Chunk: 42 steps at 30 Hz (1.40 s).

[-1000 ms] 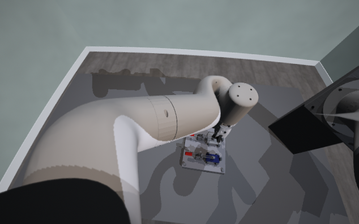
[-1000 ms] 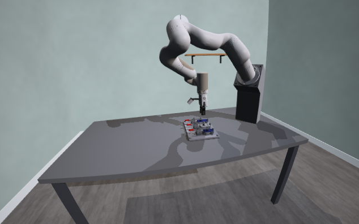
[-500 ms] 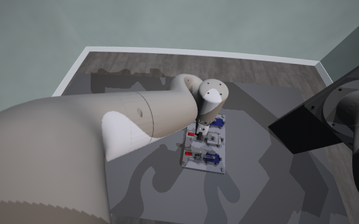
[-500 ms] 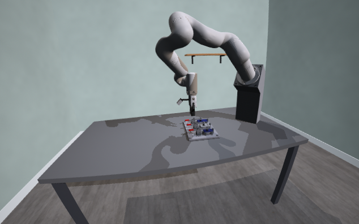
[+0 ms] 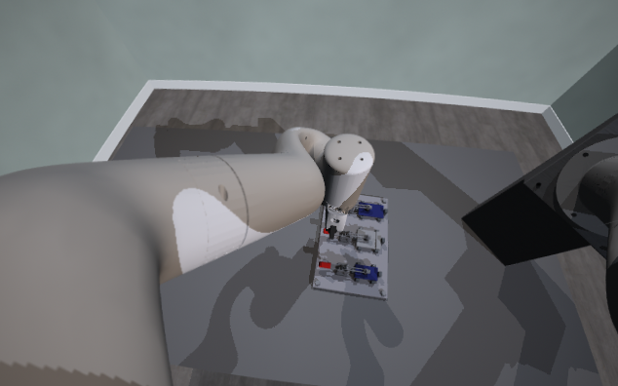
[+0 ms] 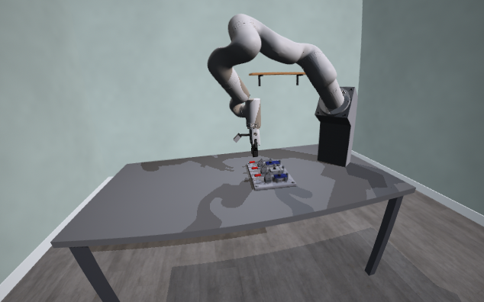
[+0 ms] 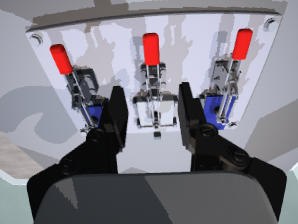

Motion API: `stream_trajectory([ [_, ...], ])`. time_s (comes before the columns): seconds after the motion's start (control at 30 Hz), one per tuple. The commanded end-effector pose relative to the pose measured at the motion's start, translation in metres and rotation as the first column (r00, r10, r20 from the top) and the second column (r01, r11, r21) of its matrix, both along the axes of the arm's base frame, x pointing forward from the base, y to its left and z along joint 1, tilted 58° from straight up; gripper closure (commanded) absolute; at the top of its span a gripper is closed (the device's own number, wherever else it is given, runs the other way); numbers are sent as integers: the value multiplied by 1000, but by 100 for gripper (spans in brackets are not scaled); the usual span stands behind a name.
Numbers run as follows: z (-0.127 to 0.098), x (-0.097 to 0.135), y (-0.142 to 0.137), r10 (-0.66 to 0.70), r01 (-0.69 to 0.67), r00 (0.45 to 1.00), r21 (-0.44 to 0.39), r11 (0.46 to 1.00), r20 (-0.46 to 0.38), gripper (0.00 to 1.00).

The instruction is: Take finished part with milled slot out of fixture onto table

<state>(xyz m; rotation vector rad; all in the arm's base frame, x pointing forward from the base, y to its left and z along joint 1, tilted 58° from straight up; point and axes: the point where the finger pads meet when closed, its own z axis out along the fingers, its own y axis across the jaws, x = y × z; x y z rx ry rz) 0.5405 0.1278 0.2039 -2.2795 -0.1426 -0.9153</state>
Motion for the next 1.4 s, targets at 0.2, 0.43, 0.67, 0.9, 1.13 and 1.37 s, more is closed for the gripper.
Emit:
stream_trajectory([
  [0.2, -5, 6, 6, 0, 0, 1000, 0, 1000, 1, 53],
  [0.43, -17, 19, 20, 0, 0, 1000, 0, 1000, 1, 53],
  [0.67, -26, 30, 31, 0, 0, 1000, 0, 1000, 1, 53],
  [0.9, -36, 40, 42, 0, 0, 1000, 0, 1000, 1, 53],
  [1.13, -38, 42, 45, 0, 0, 1000, 0, 1000, 1, 53],
  [1.37, -38, 42, 45, 0, 0, 1000, 0, 1000, 1, 53],
])
